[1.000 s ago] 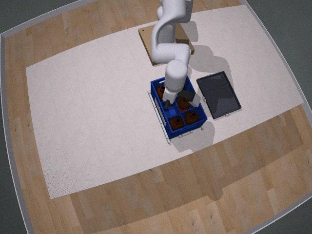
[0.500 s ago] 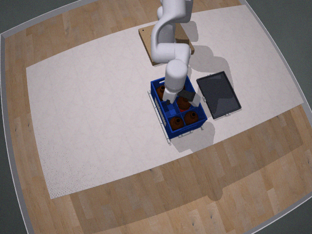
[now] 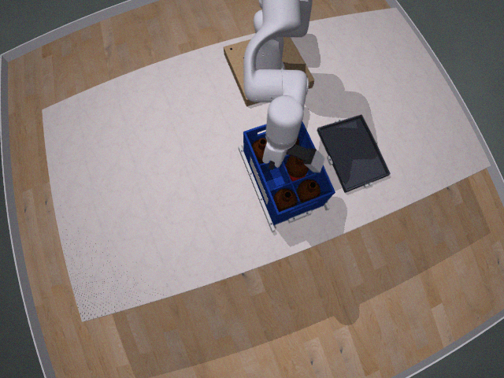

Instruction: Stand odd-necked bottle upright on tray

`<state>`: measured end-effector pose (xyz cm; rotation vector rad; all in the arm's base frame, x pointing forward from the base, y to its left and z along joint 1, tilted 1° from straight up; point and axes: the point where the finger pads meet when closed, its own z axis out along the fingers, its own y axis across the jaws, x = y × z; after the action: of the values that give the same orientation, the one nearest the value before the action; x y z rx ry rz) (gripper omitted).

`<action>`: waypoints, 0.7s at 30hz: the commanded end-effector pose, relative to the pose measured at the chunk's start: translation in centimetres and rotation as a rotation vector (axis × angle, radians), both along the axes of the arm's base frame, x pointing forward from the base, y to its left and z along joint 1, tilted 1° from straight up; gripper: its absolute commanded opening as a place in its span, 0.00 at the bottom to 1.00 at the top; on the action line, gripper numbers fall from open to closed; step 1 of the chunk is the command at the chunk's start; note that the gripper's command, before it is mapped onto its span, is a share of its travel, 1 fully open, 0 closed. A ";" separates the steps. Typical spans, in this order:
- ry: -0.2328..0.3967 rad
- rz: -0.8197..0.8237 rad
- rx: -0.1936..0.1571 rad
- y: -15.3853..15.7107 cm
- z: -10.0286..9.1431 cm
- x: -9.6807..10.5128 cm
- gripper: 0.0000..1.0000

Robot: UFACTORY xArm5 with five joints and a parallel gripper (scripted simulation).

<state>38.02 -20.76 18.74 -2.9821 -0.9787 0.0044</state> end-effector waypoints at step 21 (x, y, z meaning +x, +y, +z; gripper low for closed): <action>-0.001 0.000 -0.001 8.5 0.0 1.1 0.00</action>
<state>38.89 -13.57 18.58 -2.9772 -0.9847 0.0117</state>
